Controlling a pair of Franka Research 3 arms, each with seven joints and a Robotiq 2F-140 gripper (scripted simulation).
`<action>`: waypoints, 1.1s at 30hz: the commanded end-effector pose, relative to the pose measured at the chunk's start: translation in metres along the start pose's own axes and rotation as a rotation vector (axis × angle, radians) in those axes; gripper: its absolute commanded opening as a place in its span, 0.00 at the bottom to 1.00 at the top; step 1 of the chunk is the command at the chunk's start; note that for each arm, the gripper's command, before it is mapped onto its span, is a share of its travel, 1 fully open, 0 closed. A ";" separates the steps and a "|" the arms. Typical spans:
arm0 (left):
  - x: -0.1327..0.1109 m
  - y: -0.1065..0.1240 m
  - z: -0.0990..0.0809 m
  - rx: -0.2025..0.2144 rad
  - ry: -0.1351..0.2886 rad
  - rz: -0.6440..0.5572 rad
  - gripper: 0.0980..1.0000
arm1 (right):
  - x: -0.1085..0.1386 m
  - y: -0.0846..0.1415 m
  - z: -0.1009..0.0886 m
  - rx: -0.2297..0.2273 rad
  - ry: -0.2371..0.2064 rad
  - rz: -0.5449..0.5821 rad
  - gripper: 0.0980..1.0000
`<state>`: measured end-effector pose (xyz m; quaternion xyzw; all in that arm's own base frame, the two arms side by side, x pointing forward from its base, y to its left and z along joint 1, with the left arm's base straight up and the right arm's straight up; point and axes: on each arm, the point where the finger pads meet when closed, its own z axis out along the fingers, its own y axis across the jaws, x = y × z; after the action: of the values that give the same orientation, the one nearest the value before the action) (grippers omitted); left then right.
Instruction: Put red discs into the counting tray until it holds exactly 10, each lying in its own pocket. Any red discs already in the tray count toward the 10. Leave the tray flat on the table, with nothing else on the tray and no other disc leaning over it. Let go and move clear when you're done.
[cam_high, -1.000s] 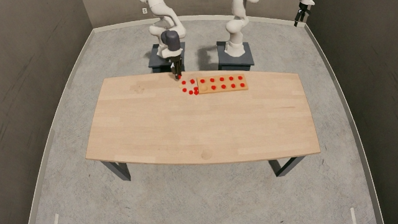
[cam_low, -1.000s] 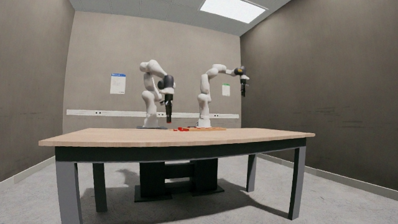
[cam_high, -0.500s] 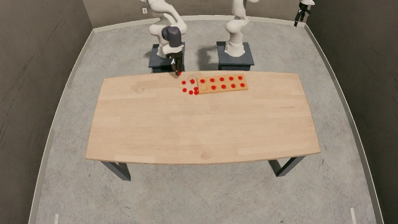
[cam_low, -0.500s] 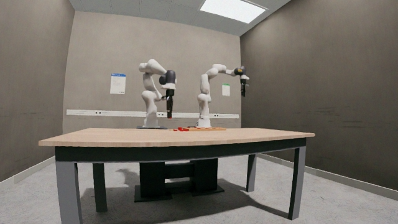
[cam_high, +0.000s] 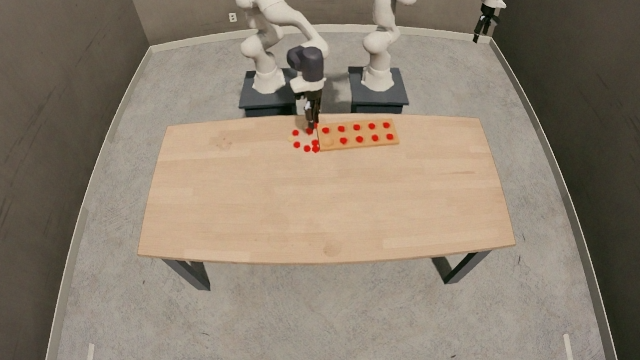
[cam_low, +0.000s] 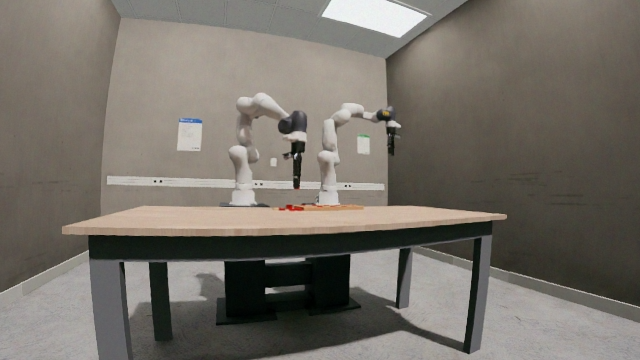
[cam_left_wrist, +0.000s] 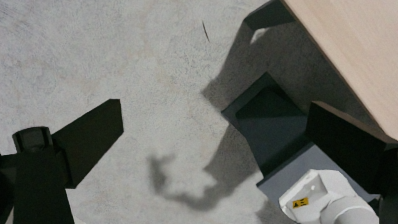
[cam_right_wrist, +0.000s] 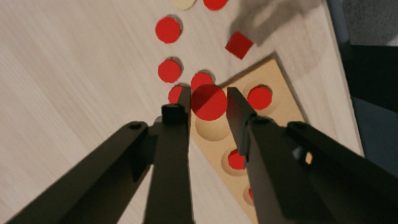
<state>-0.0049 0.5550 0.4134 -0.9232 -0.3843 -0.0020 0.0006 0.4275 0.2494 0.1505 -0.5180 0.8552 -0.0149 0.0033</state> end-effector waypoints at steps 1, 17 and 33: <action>-0.001 -0.001 0.000 0.000 -0.004 -0.008 1.00 | -0.025 0.003 0.001 -0.020 0.007 0.049 0.00; -0.001 -0.001 0.000 0.000 -0.004 -0.008 1.00 | -0.063 0.011 0.012 -0.030 -0.009 0.056 0.00; -0.001 -0.001 0.000 0.000 -0.004 -0.008 1.00 | -0.064 0.013 0.086 -0.029 -0.009 0.056 0.00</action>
<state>-0.0049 0.5550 0.4134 -0.9232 -0.3843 -0.0020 0.0006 0.4403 0.3048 0.0618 -0.4907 0.8713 -0.0027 -0.0123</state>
